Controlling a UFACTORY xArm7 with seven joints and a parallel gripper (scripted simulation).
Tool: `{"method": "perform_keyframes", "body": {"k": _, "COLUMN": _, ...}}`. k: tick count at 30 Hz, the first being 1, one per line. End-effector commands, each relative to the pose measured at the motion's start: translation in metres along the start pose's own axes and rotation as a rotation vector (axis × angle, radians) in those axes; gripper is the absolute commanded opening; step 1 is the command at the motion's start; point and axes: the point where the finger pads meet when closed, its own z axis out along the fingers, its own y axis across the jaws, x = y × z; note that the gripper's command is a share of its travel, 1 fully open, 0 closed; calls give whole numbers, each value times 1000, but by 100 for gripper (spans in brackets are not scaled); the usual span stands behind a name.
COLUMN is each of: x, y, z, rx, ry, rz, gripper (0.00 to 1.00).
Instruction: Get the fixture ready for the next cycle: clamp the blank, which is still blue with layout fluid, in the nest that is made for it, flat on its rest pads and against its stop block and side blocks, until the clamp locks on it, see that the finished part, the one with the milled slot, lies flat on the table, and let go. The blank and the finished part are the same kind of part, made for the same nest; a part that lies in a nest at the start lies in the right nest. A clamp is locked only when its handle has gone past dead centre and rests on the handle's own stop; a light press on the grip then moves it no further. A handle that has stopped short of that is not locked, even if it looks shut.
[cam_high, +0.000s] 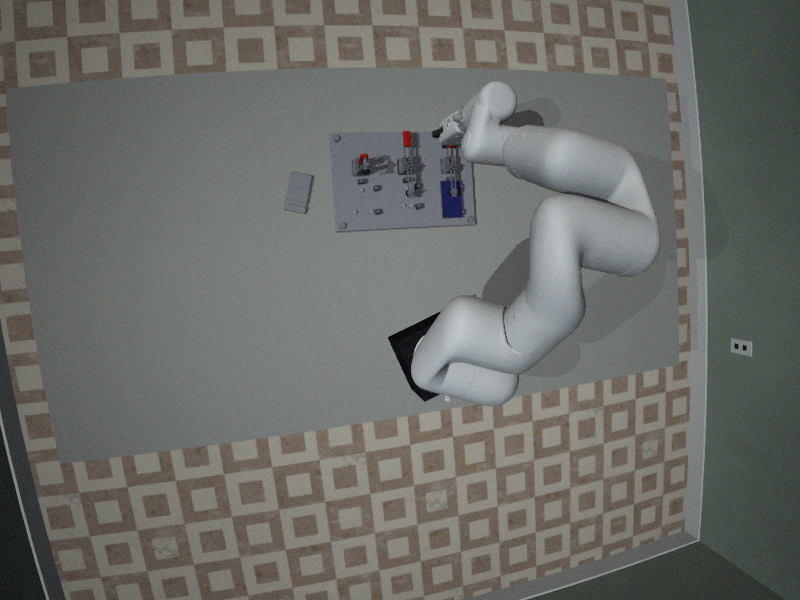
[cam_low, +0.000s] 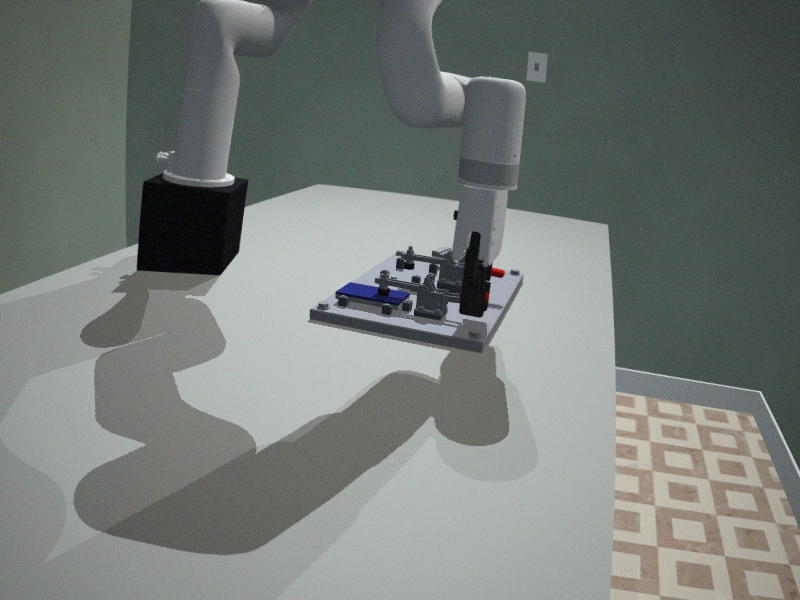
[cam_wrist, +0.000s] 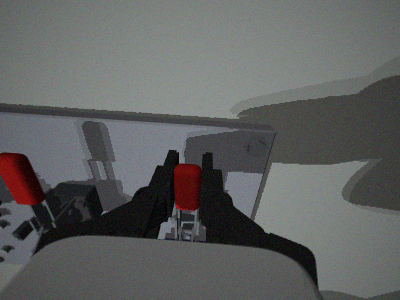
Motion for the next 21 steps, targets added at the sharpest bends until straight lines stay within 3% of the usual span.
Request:
{"method": "perform_keyframes", "body": {"k": 1, "x": 2, "y": 0, "z": 2, "rx": -1, "ry": 2, "rz": 1, "gripper": 0}}
{"method": "perform_keyframes", "body": {"k": 12, "x": 2, "y": 0, "z": 3, "rx": -1, "ry": 2, "rz": 1, "gripper": 0}}
{"method": "perform_keyframes", "body": {"k": 13, "x": 2, "y": 0, "z": 3, "rx": -1, "ry": 2, "rz": 1, "gripper": 47}}
{"method": "perform_keyframes", "body": {"k": 21, "x": 2, "y": 0, "z": 3, "rx": -1, "ry": 2, "rz": 1, "gripper": 47}}
